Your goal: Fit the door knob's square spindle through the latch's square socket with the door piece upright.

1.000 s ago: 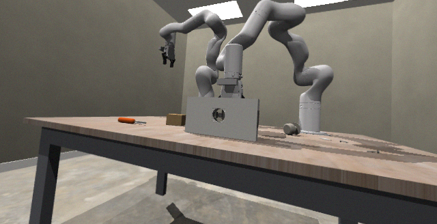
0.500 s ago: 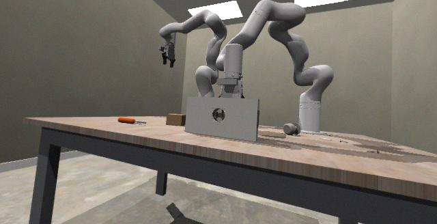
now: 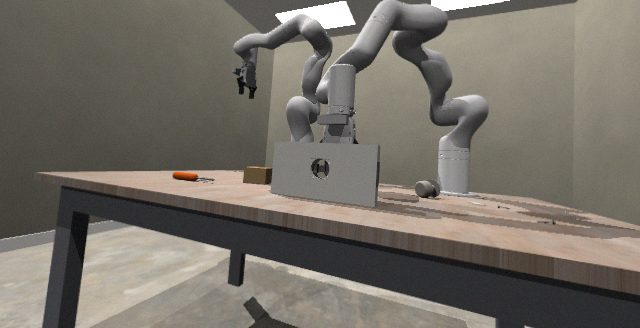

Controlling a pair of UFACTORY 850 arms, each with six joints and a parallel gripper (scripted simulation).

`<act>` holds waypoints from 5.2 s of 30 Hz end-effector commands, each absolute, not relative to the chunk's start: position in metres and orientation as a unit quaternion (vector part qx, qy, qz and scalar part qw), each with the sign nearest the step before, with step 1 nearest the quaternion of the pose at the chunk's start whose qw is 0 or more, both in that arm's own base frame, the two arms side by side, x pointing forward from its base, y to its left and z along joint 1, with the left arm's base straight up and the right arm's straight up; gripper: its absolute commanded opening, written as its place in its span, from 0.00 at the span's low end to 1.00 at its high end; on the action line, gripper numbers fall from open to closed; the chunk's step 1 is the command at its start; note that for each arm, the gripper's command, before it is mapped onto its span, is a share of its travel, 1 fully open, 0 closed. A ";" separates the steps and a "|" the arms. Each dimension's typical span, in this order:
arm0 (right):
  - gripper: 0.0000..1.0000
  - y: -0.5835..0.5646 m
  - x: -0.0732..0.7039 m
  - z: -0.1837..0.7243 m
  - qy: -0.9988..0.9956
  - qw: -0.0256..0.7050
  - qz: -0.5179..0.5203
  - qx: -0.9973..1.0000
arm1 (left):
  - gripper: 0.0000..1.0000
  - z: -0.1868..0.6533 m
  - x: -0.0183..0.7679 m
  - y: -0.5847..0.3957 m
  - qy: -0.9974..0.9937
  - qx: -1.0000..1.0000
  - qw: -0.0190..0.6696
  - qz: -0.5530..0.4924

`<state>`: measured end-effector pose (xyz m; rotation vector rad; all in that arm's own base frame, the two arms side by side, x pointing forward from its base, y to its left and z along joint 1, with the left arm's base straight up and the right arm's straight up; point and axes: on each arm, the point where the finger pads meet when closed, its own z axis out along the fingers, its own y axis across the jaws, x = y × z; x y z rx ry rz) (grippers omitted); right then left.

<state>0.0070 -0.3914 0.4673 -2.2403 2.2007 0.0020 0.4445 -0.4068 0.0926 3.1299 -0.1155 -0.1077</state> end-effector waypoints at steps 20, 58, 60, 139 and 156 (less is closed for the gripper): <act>1.00 -0.392 0.007 0.468 0.701 0.000 0.000 -0.713 | 0.61 0.094 0.447 -0.408 -0.037 0.999 0.005 -0.033; 1.00 -0.392 0.007 0.468 0.701 0.000 0.000 -0.713 | 0.61 0.094 0.452 -0.408 -0.037 0.999 0.005 -0.033; 1.00 -0.392 0.007 0.468 0.701 0.000 0.000 -0.713 | 0.61 0.094 0.453 -0.408 -0.037 0.999 0.005 -0.033; 1.00 -0.392 0.007 0.468 0.701 0.000 0.000 -0.713 | 0.61 0.094 0.470 -0.409 -0.037 0.999 0.005 -0.033; 1.00 -0.392 0.007 0.468 0.701 0.000 0.000 -0.713 | 0.61 0.094 0.472 -0.409 -0.037 0.999 0.005 -0.033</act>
